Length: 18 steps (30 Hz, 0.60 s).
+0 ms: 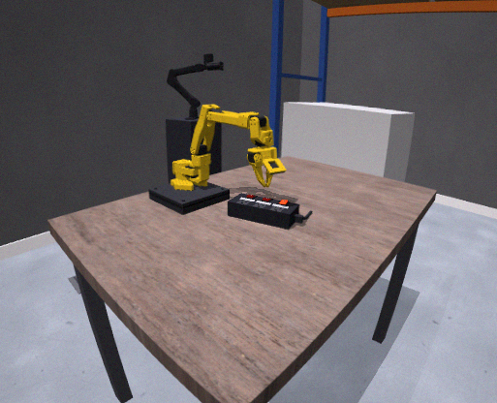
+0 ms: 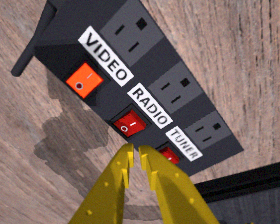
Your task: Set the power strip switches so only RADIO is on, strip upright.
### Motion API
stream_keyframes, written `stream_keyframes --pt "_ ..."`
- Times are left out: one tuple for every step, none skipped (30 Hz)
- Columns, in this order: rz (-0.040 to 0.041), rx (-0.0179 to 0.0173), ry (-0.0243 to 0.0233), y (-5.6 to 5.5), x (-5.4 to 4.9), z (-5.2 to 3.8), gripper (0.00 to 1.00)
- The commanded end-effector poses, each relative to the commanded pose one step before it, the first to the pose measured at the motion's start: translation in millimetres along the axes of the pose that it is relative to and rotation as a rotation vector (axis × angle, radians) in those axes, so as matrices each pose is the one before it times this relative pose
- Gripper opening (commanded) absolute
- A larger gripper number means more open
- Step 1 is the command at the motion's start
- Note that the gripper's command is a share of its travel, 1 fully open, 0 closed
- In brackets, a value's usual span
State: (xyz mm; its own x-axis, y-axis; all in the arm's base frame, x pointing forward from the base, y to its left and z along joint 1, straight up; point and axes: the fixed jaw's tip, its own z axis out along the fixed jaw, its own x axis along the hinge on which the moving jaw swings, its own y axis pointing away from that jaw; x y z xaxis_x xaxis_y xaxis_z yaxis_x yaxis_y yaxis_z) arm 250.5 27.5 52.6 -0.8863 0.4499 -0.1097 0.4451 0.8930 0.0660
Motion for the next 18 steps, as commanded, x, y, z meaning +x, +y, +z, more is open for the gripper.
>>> stream_keyframes --pt "-0.11749 0.00258 0.01014 3.30 1.64 1.086 0.00" --pt "-0.03027 -0.00035 -0.00022 0.57 0.16 0.023 0.00" --pt "-0.03081 -0.00035 -0.00022 0.58 0.15 0.026 0.00" --pt "-0.03135 -0.00035 -0.00024 0.59 0.13 0.026 0.00" --pt "-0.03188 -0.00035 -0.00025 0.59 0.12 0.029 0.00" --pt "-0.03241 -0.00035 -0.00027 0.60 0.10 0.029 0.00" --pt "-0.03292 -0.00035 -0.00028 0.60 0.09 0.031 0.00" --pt "-0.03344 -0.00035 -0.00030 0.61 0.07 0.031 0.00" --pt "-0.03394 -0.00034 -0.00031 0.61 0.05 0.034 0.00" --pt "0.00000 0.00000 0.00000 0.00 0.00 0.000 0.00" --pt "0.00000 0.00000 0.00000 0.00 0.00 0.000 0.00" --pt "-0.03444 -0.00034 -0.00033 0.61 0.03 0.034 0.00" --pt "-0.03493 -0.00033 -0.00034 0.61 0.02 0.037 0.00" --pt "-0.03541 -0.00033 -0.00036 0.61 0.00 0.037 0.00" --pt "-0.03588 -0.00032 -0.00037 0.61 -0.02 0.040 0.00" --pt "-0.03635 -0.00031 -0.00040 0.61 -0.04 0.040 0.00" --pt "-0.03680 -0.00030 -0.00040 0.61 -0.06 0.043 0.00" --pt "-0.03725 -0.00029 -0.00043 0.60 -0.09 0.044 0.00"
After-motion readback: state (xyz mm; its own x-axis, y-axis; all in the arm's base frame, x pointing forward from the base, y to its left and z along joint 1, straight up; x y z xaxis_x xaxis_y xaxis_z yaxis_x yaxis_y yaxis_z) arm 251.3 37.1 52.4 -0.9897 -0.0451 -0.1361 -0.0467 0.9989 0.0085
